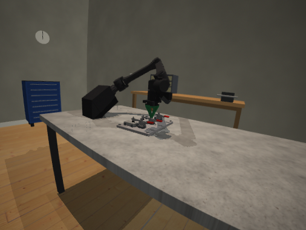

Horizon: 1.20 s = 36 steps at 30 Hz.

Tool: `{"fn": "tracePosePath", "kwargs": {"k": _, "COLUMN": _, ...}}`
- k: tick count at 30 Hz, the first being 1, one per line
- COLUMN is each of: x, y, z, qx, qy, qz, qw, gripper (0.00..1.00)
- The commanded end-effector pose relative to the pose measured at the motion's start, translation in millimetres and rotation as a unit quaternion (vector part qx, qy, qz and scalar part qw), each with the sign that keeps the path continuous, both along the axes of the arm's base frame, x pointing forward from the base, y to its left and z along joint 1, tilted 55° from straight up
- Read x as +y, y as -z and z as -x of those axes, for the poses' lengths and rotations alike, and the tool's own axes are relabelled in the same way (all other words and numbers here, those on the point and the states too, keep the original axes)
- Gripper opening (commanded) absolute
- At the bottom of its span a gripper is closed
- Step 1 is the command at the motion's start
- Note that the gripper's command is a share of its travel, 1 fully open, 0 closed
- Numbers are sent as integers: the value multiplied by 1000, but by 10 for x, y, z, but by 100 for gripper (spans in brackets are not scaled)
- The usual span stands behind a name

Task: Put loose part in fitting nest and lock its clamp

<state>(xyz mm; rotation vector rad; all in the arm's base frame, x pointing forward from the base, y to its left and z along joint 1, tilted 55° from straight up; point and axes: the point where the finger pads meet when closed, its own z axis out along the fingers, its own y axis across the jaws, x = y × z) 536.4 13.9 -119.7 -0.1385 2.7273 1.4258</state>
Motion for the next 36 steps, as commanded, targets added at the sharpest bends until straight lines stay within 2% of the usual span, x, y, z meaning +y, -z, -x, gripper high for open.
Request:
{"fn": "tracePosePath", "kwargs": {"k": 1, "x": 37, "y": 6, "z": -124, "qx": -3, "qy": -4, "qz": 2, "qw": 1000, "gripper": 0}}
{"fn": "tracePosePath", "kwargs": {"k": 36, "x": 58, "y": 27, "z": -150, "qx": -9, "qy": -3, "qz": 3, "qw": 1000, "gripper": 0}}
